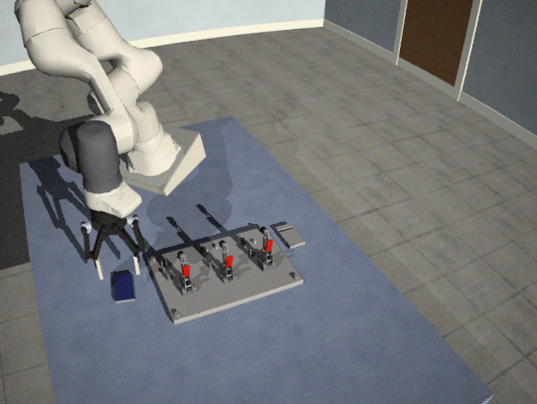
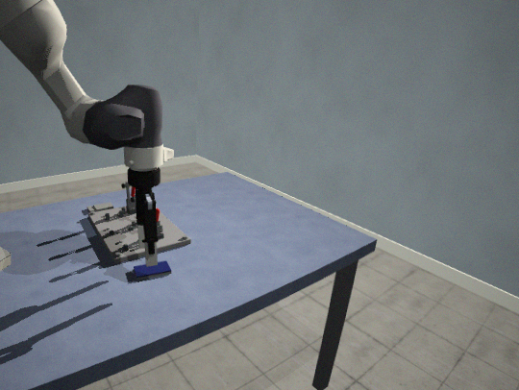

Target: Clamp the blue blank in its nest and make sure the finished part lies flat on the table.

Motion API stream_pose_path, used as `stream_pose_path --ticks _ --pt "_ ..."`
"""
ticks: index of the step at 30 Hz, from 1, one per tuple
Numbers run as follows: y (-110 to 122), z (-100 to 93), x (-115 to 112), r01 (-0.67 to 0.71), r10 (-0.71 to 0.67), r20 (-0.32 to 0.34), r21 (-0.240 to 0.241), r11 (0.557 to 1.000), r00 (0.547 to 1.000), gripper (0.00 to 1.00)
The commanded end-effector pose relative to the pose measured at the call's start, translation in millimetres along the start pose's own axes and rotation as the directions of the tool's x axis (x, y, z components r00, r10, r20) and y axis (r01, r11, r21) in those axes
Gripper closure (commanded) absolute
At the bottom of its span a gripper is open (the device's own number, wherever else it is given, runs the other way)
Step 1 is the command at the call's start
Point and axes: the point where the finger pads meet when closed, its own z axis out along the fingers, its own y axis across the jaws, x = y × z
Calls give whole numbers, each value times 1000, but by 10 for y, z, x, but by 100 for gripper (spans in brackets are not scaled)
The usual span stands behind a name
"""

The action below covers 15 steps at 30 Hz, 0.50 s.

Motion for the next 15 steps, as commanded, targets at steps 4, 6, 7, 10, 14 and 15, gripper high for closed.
stream_pose_path --ticks 4,6,7,10,14,15 --pt "-41 85 80 -7 8 -26 11 1000 1000 42" --pt "-41 101 80 -7 8 -26 11 1000 1000 42" --pt "-41 106 80 -7 8 -26 11 1000 1000 42" --pt "-41 110 80 -7 8 -26 11 1000 1000 42" --pt "-41 114 80 -7 8 -26 11 1000 1000 42" --pt "-41 114 80 -7 8 -26 11 1000 1000 42"
